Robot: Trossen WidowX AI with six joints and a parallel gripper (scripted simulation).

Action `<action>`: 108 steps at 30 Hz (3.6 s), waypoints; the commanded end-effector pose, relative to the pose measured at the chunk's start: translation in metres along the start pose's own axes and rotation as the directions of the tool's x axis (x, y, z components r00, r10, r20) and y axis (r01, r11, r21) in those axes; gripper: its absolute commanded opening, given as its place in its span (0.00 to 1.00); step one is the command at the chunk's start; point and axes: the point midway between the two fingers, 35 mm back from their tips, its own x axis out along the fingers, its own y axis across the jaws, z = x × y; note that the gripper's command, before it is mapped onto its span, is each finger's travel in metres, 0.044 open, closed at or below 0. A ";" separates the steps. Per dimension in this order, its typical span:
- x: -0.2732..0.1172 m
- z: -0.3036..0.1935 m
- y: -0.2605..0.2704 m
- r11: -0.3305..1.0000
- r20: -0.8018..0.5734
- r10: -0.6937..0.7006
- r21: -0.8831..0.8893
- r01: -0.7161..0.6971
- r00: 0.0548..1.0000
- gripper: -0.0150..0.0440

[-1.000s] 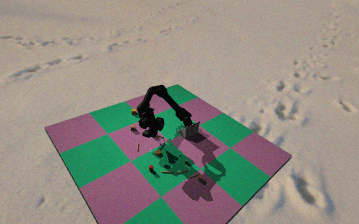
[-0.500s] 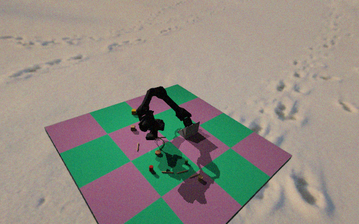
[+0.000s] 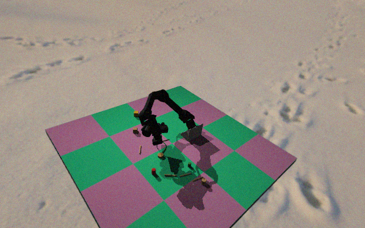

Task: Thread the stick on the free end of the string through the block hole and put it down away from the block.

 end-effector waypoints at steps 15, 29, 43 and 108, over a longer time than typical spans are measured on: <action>-0.003 -0.009 -0.001 1.000 -0.012 -0.008 -0.019 0.007 1.000 0.25; -0.009 -0.025 0.000 0.999 -0.038 -0.022 -0.024 0.021 0.999 0.25; -0.014 -0.041 0.002 0.999 -0.064 -0.034 -0.026 0.033 0.997 0.25; -0.038 -0.116 0.024 0.998 -0.188 -0.058 -0.028 0.054 0.980 0.25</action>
